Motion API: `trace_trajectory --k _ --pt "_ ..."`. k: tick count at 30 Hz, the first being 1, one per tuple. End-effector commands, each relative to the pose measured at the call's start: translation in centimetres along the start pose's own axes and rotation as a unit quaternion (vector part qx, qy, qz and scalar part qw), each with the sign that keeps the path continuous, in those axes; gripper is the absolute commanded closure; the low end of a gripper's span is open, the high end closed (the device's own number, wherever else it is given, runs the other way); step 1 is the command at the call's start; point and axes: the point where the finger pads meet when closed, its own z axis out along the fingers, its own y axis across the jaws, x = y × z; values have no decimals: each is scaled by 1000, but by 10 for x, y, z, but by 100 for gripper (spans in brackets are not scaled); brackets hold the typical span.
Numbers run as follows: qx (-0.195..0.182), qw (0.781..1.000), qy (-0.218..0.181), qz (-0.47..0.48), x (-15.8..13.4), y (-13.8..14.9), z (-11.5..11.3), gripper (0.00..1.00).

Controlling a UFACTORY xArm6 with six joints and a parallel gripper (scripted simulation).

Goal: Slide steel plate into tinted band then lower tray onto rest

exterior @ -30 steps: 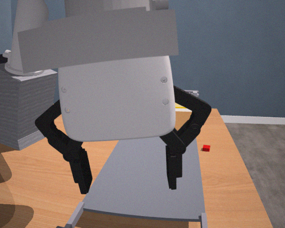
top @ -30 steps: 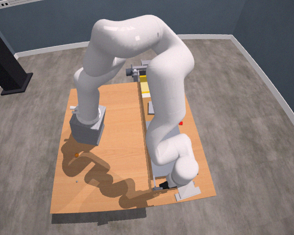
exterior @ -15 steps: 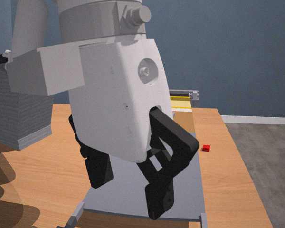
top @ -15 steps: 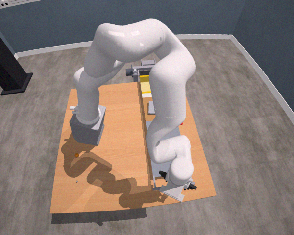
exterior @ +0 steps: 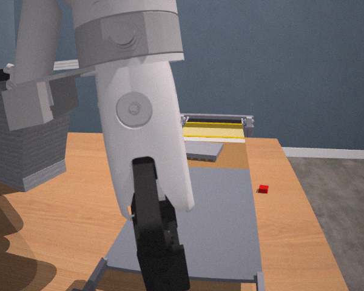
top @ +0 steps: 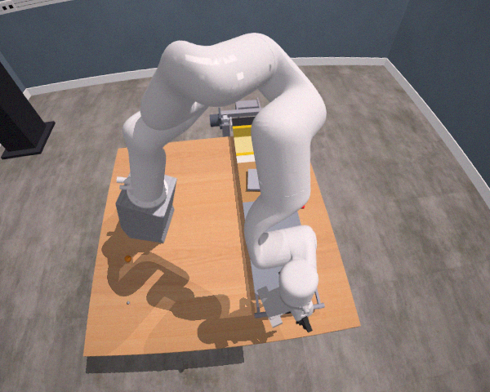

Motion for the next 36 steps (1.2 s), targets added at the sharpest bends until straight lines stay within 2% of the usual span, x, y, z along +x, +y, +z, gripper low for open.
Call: trace_trajectory --k 1,4,5,36 --pt "-20 990 56 125 -1 -1 -1 0" --pt "-21 989 60 134 -1 -1 -1 0" --pt "-21 989 60 134 -1 -1 -1 59" --pt "-21 989 60 134 -1 -1 -1 59"
